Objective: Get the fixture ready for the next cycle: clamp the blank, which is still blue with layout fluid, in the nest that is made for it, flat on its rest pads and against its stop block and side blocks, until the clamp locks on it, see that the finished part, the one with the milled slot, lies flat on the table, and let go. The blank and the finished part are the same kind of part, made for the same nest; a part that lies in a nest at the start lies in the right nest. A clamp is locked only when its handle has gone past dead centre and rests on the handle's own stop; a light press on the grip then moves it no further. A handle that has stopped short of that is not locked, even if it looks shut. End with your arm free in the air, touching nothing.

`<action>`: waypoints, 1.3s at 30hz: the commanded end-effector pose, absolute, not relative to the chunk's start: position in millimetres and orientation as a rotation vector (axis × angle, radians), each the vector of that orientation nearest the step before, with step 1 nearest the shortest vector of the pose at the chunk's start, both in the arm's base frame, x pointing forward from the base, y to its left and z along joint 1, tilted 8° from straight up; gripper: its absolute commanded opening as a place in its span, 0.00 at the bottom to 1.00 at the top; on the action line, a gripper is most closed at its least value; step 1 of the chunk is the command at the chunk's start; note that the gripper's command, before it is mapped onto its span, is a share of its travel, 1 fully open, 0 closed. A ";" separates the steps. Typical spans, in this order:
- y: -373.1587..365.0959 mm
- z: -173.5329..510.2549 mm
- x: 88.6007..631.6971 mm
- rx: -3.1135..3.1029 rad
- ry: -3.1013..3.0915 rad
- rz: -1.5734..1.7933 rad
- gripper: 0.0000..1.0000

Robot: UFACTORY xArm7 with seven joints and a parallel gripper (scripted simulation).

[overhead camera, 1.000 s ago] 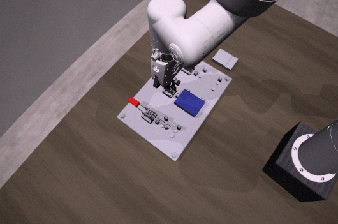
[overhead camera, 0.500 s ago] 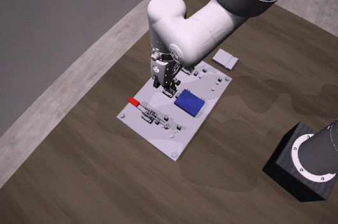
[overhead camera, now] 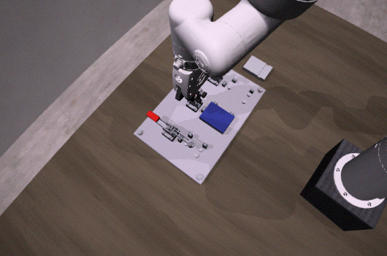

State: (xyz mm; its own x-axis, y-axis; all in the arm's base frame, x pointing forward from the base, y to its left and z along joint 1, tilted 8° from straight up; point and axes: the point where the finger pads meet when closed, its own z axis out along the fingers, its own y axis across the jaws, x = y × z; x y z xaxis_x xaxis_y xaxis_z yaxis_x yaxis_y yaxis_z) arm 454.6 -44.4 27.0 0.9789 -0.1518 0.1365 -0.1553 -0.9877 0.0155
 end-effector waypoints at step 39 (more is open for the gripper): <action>-45.5 29.4 464.6 3.099 -0.240 0.217 0.00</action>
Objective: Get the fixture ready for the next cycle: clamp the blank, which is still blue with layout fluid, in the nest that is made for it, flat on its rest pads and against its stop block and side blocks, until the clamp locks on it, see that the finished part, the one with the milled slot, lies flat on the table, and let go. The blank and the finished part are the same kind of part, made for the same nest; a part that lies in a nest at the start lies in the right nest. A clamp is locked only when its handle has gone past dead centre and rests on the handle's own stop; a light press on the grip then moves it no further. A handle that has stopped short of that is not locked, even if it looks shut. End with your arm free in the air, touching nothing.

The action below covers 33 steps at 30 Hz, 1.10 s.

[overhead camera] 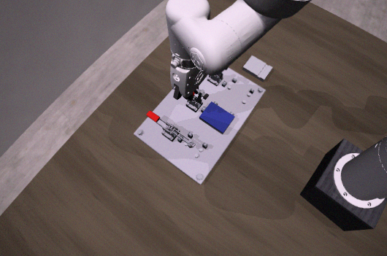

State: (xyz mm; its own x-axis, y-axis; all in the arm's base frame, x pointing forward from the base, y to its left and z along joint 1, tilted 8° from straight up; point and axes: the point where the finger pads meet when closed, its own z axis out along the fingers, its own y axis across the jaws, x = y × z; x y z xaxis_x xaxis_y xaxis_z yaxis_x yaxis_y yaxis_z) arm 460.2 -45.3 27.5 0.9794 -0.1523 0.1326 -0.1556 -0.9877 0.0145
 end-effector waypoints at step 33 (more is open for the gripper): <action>-48.9 24.7 485.9 3.099 -0.240 0.217 0.00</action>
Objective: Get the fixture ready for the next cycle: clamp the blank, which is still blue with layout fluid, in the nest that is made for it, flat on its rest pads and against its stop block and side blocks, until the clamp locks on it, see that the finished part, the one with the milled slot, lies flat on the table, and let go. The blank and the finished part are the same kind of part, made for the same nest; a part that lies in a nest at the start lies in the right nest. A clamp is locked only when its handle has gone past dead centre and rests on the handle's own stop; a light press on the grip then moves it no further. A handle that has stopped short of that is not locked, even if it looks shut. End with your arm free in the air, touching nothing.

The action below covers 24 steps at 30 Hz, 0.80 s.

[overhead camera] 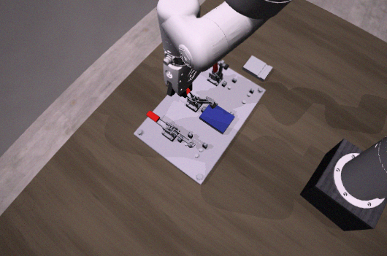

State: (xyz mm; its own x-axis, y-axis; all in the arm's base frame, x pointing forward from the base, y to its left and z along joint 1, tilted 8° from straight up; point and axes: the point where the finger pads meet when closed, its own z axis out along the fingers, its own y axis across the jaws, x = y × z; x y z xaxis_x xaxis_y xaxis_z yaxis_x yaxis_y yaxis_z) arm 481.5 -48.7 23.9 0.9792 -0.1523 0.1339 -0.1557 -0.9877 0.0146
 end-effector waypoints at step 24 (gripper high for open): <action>-51.2 14.5 499.5 3.099 -0.240 0.217 0.00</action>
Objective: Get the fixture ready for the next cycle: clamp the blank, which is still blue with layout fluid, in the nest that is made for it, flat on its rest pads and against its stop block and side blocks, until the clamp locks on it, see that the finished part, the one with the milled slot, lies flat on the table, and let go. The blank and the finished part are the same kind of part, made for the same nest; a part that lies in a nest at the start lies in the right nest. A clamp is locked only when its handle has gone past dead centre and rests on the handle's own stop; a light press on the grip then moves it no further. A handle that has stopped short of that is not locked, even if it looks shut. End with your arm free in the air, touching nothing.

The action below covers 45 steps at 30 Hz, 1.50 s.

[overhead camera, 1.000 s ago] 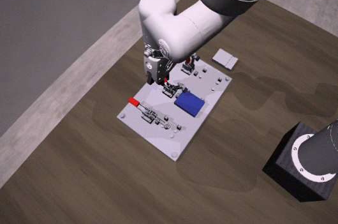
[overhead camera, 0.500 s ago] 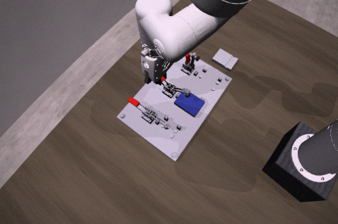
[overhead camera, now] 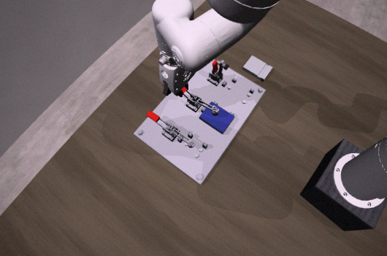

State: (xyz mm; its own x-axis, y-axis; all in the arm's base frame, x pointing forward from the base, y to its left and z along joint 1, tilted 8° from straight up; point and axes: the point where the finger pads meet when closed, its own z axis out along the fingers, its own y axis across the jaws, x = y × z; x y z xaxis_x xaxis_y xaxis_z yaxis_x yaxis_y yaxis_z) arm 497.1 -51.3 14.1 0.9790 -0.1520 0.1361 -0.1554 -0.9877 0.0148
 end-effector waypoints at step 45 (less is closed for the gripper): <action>-52.6 3.7 506.9 3.099 -0.240 0.217 0.00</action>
State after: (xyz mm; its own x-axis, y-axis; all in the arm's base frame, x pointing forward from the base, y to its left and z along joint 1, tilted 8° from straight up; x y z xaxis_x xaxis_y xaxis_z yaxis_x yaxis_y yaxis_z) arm 506.0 -52.8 3.1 0.9787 -0.1518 0.1380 -0.1553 -0.9878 0.0148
